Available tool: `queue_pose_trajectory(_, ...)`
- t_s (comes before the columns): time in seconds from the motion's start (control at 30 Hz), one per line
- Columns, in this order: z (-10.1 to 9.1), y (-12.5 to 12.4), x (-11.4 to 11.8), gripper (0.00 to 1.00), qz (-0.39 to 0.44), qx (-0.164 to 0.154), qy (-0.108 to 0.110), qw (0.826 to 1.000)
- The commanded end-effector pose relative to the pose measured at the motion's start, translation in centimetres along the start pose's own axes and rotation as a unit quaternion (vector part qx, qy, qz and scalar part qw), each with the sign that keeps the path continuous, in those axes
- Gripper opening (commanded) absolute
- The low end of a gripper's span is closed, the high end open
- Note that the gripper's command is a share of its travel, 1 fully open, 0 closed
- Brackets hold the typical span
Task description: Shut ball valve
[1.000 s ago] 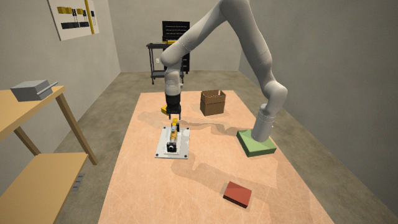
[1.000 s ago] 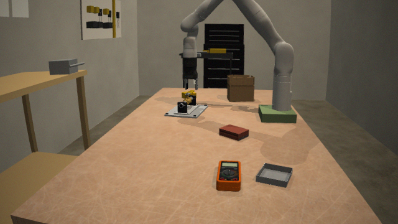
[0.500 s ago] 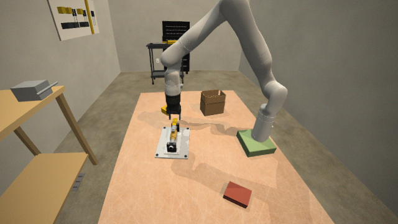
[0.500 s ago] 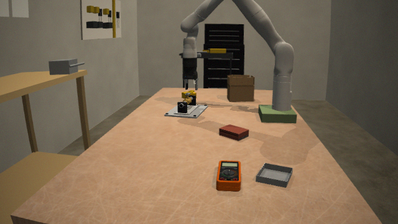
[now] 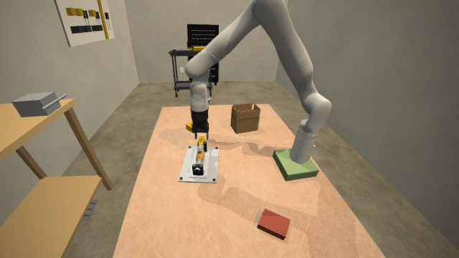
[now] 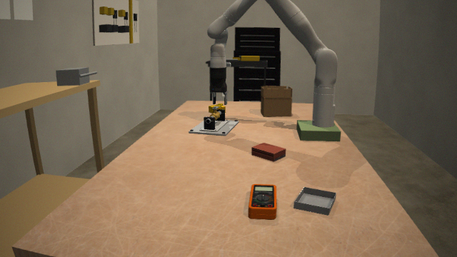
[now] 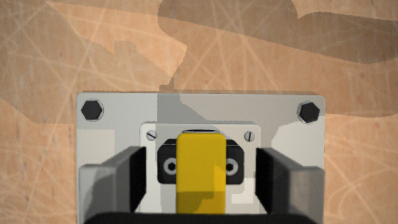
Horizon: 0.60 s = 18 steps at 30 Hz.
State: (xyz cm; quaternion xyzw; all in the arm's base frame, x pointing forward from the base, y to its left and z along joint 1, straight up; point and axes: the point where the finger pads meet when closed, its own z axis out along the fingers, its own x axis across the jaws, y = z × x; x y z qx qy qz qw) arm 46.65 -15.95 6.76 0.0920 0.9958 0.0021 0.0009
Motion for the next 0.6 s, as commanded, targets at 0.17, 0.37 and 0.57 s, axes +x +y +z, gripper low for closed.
queue_pose_trajectory(0.17,0.37,-0.01,-0.06,1.0,0.0,0.0,-0.001,1.0)
queue_pose_trajectory(0.37,0.73,-0.01,-0.06,1.0,0.0,0.0,-0.001,1.0)
queue_pose_trajectory(0.57,0.93,0.0,-0.06,1.0,0.0,0.0,-0.001,1.0)
